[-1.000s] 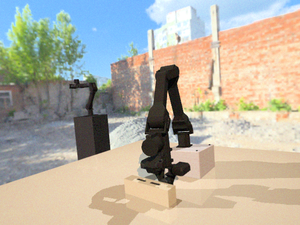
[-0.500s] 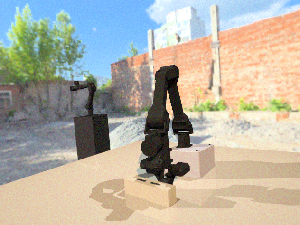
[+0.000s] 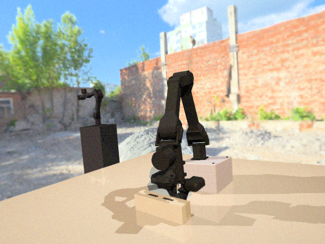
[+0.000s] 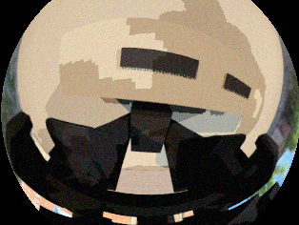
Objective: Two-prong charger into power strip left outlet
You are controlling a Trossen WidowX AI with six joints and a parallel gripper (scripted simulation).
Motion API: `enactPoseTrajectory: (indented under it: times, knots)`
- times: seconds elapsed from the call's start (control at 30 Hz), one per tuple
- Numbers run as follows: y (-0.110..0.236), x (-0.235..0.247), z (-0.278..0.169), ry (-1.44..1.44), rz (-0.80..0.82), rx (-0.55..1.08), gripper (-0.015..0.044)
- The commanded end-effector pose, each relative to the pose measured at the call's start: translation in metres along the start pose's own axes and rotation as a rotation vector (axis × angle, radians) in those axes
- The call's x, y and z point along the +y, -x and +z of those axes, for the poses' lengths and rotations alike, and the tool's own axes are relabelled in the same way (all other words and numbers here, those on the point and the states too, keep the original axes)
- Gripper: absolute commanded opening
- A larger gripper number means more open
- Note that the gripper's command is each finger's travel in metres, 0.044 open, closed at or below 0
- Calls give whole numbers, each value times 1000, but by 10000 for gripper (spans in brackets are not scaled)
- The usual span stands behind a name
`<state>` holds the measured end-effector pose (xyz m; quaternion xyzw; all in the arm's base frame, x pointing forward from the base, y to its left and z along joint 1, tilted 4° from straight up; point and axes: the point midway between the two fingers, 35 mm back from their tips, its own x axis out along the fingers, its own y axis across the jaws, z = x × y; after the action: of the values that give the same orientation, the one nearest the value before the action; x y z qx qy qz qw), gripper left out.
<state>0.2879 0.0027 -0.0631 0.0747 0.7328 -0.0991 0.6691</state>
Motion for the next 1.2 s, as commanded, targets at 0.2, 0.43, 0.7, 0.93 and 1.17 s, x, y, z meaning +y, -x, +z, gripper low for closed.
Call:
enactPoseTrajectory:
  times: [0.2,0.43,0.7,0.93,1.17]
  knots:
    - [0,-1,4,3,-5,0,0]
    - [1,-1,5,3,-5,0,0]
    - [1,-1,8,3,-5,-1,0]
    - [1,-1,11,3,-5,-1,0]
    - [1,-1,14,2,-5,-1,0]
